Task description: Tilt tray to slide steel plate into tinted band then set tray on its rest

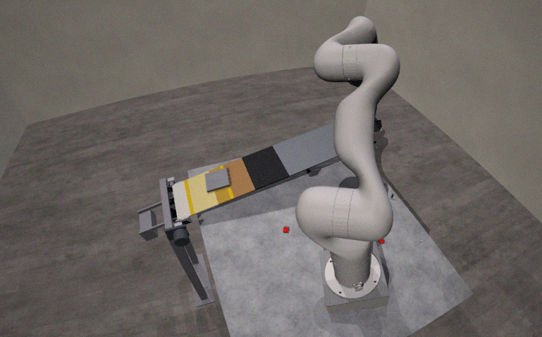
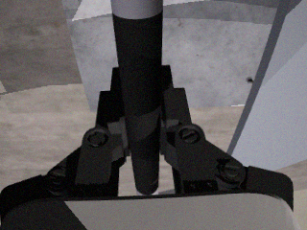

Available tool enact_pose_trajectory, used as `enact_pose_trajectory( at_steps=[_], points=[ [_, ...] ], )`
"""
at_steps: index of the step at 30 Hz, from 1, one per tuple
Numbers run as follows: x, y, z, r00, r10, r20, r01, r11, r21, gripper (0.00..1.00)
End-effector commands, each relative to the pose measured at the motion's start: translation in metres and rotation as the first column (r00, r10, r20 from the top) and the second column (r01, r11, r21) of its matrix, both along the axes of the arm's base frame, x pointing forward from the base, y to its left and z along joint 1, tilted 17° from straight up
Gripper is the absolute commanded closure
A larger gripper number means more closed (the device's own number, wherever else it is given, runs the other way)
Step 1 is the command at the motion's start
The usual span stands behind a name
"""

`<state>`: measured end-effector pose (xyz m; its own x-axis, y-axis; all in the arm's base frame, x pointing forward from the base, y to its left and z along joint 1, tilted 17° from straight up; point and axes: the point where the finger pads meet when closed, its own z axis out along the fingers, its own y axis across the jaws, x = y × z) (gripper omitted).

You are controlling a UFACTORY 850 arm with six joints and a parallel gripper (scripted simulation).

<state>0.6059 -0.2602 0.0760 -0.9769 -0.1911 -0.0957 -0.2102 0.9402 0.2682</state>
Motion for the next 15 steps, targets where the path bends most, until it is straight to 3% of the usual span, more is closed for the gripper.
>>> enact_pose_trajectory(
  at_steps=[1, 15],
  points=[
    [0.0033, 0.0012, -0.0195, 1.000, 0.001, 0.000, -0.001, 1.000, 0.002, 1.00],
    [0.0040, 0.0023, -0.0283, 1.000, 0.001, 0.000, -0.001, 1.000, 0.002, 1.00]
  ],
)
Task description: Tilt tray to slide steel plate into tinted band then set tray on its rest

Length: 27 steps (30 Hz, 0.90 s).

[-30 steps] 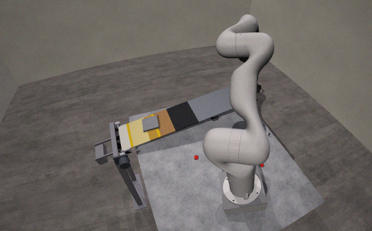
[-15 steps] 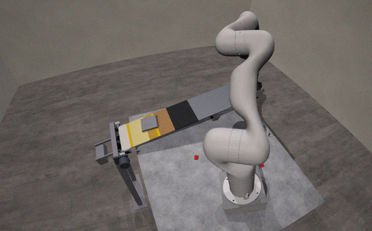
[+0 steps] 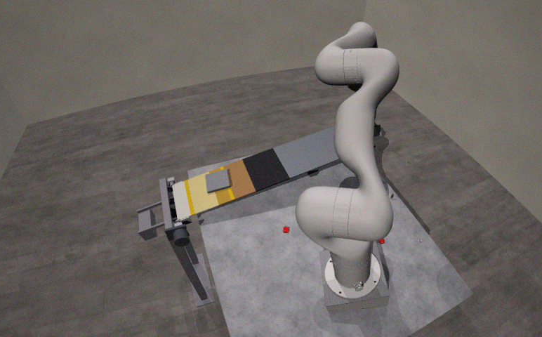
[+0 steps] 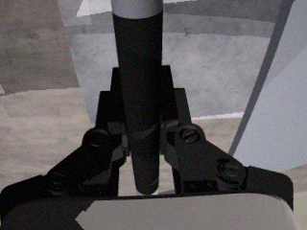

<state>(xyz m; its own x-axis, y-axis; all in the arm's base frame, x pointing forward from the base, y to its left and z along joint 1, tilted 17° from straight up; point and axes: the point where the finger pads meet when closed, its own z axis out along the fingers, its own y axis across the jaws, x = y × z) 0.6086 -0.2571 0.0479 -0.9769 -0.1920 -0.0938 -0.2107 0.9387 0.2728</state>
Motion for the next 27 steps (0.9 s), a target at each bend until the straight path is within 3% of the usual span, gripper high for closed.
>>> enact_pose_trajectory(
  at_steps=[1, 5, 7, 10, 11, 13, 16, 27],
  points=[
    [0.001, -0.001, -0.001, 1.000, -0.001, 0.003, 0.001, 1.000, -0.002, 1.00],
    [0.001, -0.001, -0.001, 1.000, -0.001, 0.003, 0.001, 1.000, -0.002, 1.00],
    [0.000, -0.003, 0.021, 1.000, -0.001, 0.003, 0.001, 1.000, -0.002, 1.00],
    [-0.005, -0.007, 0.073, 1.000, -0.001, 0.003, 0.001, 1.000, -0.002, 1.00],
    [-0.005, -0.007, 0.078, 1.000, -0.001, 0.003, 0.001, 1.000, -0.002, 1.00],
    [-0.003, -0.006, 0.059, 1.000, -0.001, 0.003, 0.001, 1.000, -0.002, 1.00],
    [0.001, -0.002, 0.007, 1.000, -0.001, 0.003, 0.001, 1.000, -0.002, 1.00],
    [0.002, 0.000, -0.004, 1.000, -0.001, 0.003, 0.001, 1.000, -0.002, 1.00]
  ],
)
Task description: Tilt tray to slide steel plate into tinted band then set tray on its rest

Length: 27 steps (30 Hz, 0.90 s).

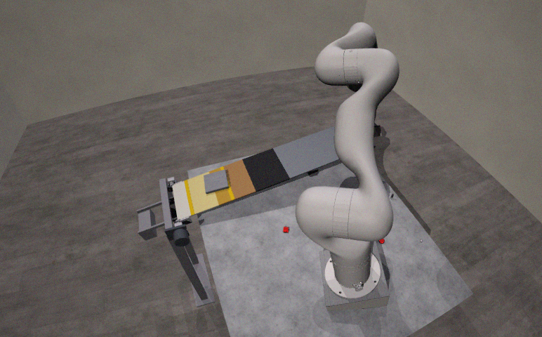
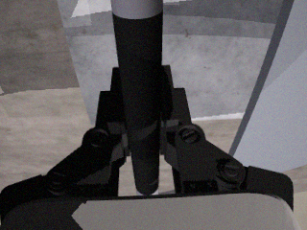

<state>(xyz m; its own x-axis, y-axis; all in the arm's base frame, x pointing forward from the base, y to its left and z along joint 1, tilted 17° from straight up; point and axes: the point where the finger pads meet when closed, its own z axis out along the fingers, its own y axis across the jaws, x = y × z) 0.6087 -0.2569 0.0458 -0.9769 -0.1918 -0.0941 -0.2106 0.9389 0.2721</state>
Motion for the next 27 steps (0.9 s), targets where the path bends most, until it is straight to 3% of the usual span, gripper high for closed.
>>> enact_pose_trajectory(
  at_steps=[1, 12, 14, 17, 18, 20, 23, 27],
  points=[
    [0.002, -0.001, -0.002, 1.000, 0.000, 0.003, 0.000, 1.000, -0.001, 1.00],
    [0.002, 0.000, -0.006, 1.000, 0.000, 0.003, 0.000, 1.000, -0.001, 1.00],
    [0.000, -0.003, 0.017, 1.000, 0.000, 0.003, 0.000, 1.000, -0.001, 1.00],
    [-0.004, -0.007, 0.069, 1.000, 0.000, 0.003, 0.000, 1.000, -0.001, 1.00],
    [-0.005, -0.007, 0.074, 1.000, 0.000, 0.003, 0.000, 1.000, -0.001, 1.00],
    [-0.003, -0.006, 0.055, 1.000, 0.000, 0.003, 0.000, 1.000, -0.001, 1.00],
    [0.001, -0.001, 0.003, 1.000, 0.000, 0.003, 0.000, 1.000, -0.001, 1.00],
    [0.002, -0.001, -0.002, 1.000, 0.000, 0.003, 0.000, 1.000, -0.001, 1.00]
  ],
)
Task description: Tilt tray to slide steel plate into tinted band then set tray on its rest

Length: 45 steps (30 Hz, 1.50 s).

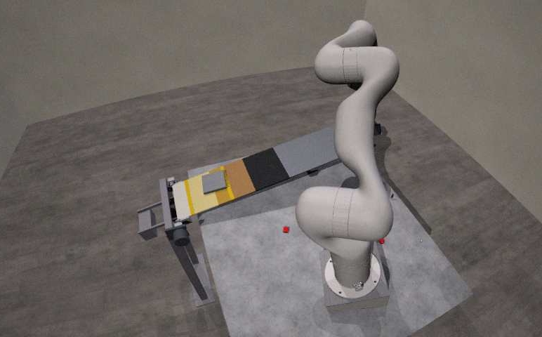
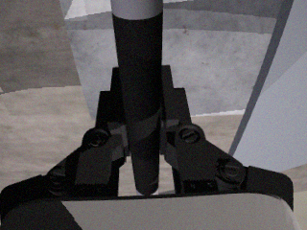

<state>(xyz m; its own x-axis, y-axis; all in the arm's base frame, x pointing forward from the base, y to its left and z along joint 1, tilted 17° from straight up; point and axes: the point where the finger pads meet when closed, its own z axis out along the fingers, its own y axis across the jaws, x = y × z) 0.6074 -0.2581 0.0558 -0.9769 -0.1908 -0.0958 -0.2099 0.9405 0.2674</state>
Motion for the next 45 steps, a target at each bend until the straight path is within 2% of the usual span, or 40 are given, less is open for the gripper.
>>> enact_pose_trajectory(
  at_steps=[1, 19, 21, 24, 25, 26, 27, 30, 31, 45],
  points=[
    [0.003, 0.001, -0.012, 1.000, 0.001, 0.000, -0.001, 1.000, 0.003, 1.00],
    [0.004, 0.002, -0.023, 1.000, 0.001, 0.000, -0.001, 1.000, 0.003, 1.00],
    [0.002, -0.001, -0.001, 1.000, 0.001, 0.000, -0.001, 1.000, 0.003, 1.00],
    [-0.002, -0.005, 0.051, 1.000, 0.001, 0.000, -0.001, 1.000, 0.003, 1.00],
    [-0.003, -0.006, 0.056, 1.000, 0.001, 0.000, -0.001, 1.000, 0.003, 1.00],
    [-0.002, -0.005, 0.051, 1.000, 0.001, 0.000, -0.001, 1.000, 0.003, 1.00],
    [-0.001, -0.004, 0.037, 1.000, 0.001, 0.000, -0.001, 1.000, 0.003, 1.00],
    [0.003, 0.001, -0.015, 1.000, 0.001, 0.000, -0.001, 1.000, 0.003, 1.00],
    [0.003, 0.002, -0.020, 1.000, 0.001, 0.000, -0.001, 1.000, 0.003, 1.00],
    [0.004, 0.003, -0.028, 1.000, 0.001, 0.000, -0.001, 1.000, 0.003, 1.00]
  ],
)
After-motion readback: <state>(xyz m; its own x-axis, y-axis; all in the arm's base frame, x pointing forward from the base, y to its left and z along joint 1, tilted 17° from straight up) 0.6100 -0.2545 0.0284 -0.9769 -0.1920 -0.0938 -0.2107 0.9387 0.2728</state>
